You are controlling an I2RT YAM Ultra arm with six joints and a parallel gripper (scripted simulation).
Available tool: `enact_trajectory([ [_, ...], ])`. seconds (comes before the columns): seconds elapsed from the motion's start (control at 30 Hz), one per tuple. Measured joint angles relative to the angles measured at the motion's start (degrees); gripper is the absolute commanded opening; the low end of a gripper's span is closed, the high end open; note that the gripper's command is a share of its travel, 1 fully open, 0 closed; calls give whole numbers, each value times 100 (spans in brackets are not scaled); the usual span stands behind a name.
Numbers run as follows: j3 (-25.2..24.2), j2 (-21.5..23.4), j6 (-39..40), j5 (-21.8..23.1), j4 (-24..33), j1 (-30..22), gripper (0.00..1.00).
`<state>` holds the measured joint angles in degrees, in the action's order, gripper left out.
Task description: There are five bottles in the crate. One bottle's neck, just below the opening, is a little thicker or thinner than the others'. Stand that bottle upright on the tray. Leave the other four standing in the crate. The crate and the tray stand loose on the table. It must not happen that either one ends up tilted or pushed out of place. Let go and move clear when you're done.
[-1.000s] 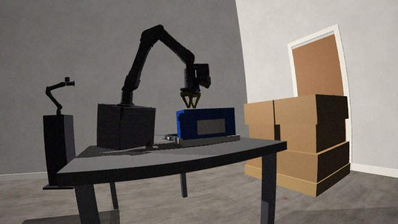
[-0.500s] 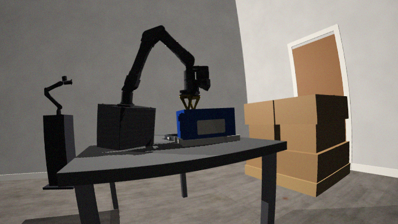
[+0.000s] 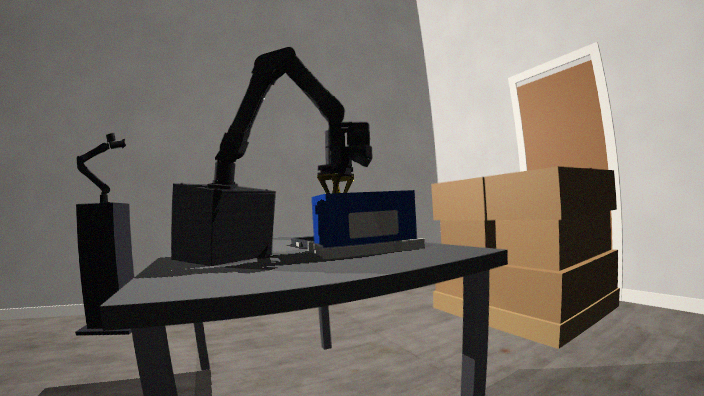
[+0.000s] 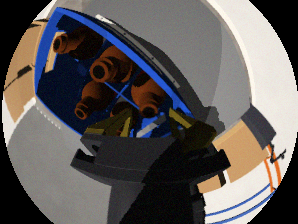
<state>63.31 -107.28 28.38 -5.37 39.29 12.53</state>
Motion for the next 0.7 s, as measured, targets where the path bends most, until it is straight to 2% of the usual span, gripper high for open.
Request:
enact_trajectory([
  [0.7,-72,-181,-17,24,-299,17,61],
])
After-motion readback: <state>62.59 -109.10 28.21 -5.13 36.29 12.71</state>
